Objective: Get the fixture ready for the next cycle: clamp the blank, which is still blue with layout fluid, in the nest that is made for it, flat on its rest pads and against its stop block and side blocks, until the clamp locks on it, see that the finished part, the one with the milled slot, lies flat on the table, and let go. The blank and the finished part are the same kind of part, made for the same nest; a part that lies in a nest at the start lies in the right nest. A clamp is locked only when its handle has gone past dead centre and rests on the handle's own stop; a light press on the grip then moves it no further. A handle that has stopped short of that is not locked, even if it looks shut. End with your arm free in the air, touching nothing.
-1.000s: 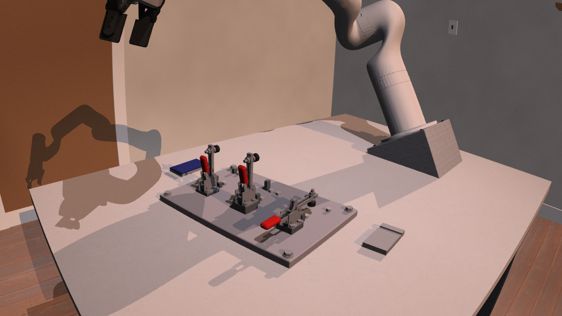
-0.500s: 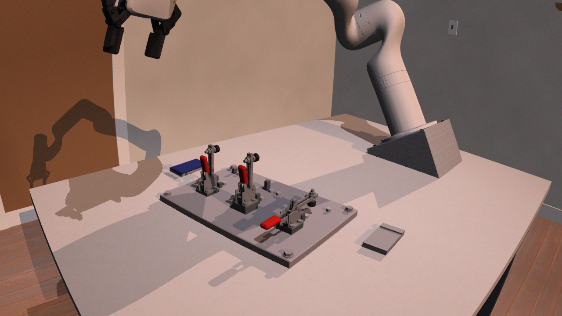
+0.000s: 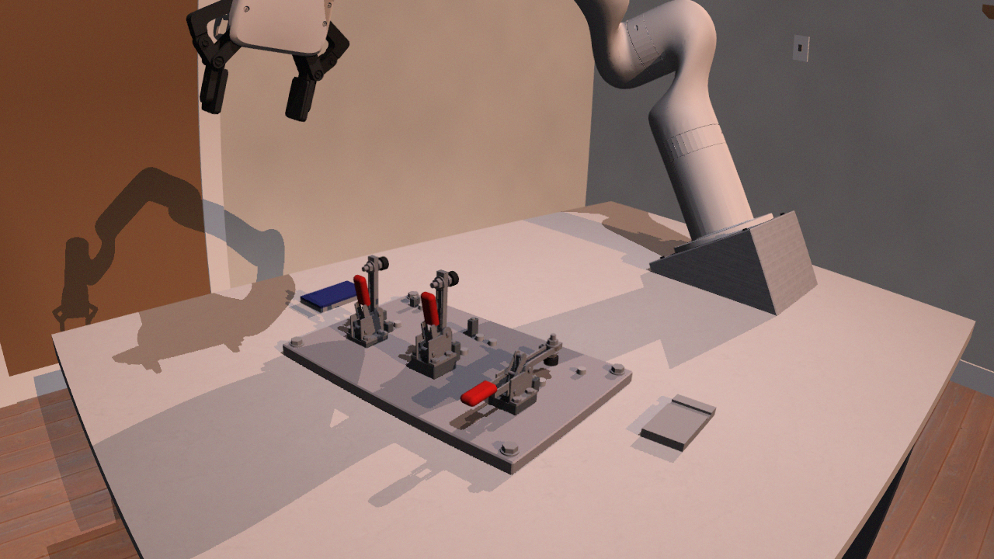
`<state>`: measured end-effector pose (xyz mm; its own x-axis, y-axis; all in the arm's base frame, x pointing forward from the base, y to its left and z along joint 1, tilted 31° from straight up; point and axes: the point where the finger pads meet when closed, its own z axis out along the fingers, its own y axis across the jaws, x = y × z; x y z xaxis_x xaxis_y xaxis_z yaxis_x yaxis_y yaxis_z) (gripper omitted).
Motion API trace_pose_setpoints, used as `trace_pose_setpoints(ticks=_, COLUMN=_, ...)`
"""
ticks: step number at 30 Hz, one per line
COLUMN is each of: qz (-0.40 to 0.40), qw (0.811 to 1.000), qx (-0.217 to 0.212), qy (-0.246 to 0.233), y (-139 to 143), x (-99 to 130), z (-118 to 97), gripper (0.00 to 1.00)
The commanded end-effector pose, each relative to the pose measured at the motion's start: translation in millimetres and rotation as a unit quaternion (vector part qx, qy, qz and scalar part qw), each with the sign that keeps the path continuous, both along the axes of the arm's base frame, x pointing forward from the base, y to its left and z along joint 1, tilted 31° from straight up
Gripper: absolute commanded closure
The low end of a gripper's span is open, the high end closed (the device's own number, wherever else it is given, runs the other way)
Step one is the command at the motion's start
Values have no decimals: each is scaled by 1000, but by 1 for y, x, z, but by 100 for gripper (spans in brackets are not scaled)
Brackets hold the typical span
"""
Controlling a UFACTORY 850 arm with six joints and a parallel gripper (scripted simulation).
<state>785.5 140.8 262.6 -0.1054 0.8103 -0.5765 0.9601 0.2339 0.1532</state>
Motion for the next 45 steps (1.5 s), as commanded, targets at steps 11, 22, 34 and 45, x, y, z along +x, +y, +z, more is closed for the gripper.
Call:
trace_pose_setpoints(ticks=11, qz=-124, qw=990, qx=37, qy=-61, y=-29, x=-31, z=-7, gripper=0)
trace_pose_setpoints(ticks=22, qz=-223, qw=967, qx=63, qy=-109, y=-52, x=-62, z=-14, gripper=0)
trace_pose_setpoints(ticks=34, qz=-346, qw=919, qx=91, qy=-167, y=-81, x=-107, z=-25, gripper=0)
trace_pose_setpoints(ticks=45, qz=-449, qw=860, qx=109, qy=-215, y=-106, x=-152, z=-35, gripper=0)
